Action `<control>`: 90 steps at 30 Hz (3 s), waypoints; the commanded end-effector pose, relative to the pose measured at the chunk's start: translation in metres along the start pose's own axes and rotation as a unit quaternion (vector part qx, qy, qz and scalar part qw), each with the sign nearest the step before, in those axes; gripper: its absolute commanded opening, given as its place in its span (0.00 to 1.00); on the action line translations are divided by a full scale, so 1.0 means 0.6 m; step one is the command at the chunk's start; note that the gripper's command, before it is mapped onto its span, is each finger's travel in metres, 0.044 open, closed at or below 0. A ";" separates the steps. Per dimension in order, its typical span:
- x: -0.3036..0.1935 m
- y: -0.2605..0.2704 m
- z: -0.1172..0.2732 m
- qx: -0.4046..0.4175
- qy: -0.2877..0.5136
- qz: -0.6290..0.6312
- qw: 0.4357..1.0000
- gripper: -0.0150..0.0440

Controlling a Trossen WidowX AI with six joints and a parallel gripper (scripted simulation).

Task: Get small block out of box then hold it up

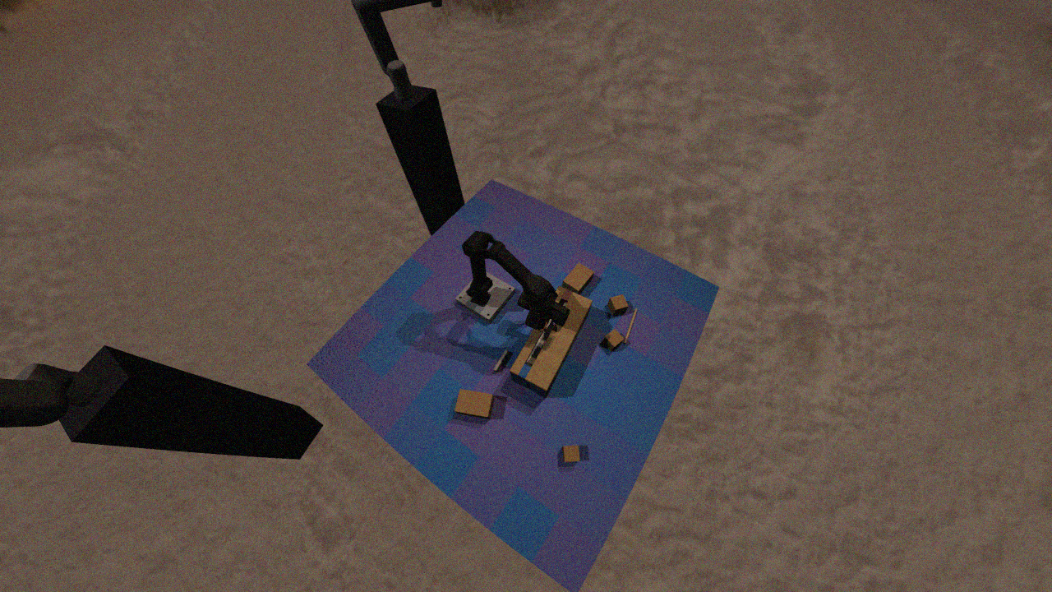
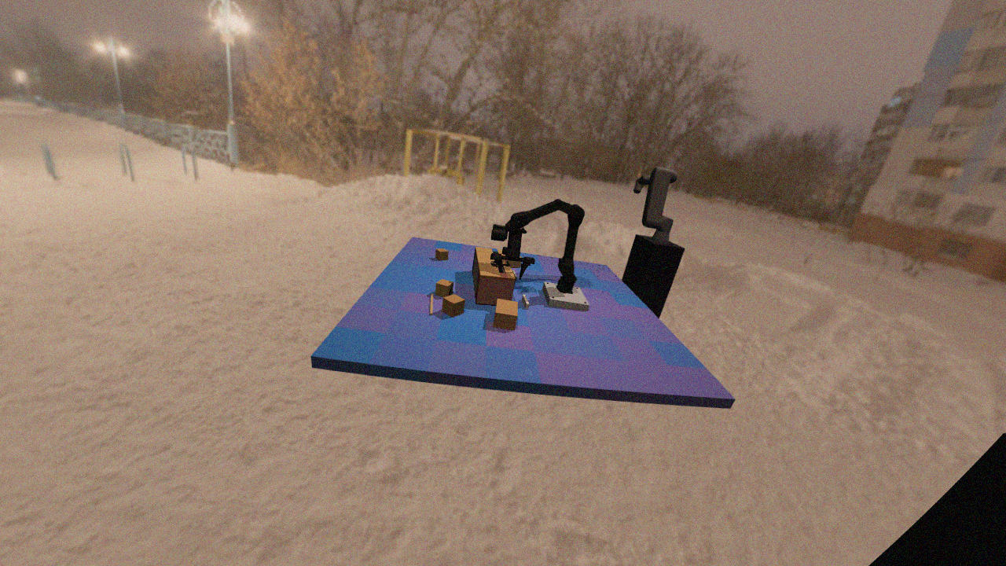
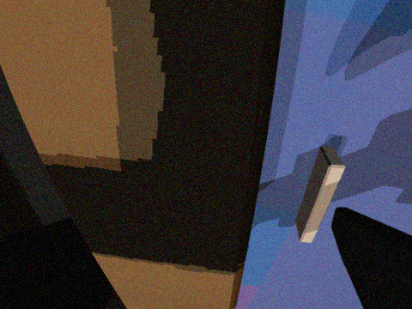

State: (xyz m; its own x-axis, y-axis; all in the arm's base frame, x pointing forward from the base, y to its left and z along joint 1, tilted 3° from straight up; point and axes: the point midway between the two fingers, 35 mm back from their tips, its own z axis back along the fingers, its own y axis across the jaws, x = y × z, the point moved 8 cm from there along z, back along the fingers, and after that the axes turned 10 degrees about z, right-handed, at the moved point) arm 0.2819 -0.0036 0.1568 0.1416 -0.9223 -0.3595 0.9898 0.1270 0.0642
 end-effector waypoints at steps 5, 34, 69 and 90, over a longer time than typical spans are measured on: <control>-0.028 0.003 -0.009 0.002 0.003 -0.001 1.000 0.93; -0.082 0.014 0.078 -0.001 0.000 0.002 1.000 0.89; -0.195 -0.037 0.065 -0.108 -0.113 0.956 0.247 0.74; -0.221 -0.064 0.059 -0.197 -0.077 0.935 -0.285 0.74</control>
State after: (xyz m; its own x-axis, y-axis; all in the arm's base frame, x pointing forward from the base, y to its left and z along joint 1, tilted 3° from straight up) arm 0.2439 0.0925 0.2328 0.1829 0.9702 0.1588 -0.9600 0.2111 -0.1841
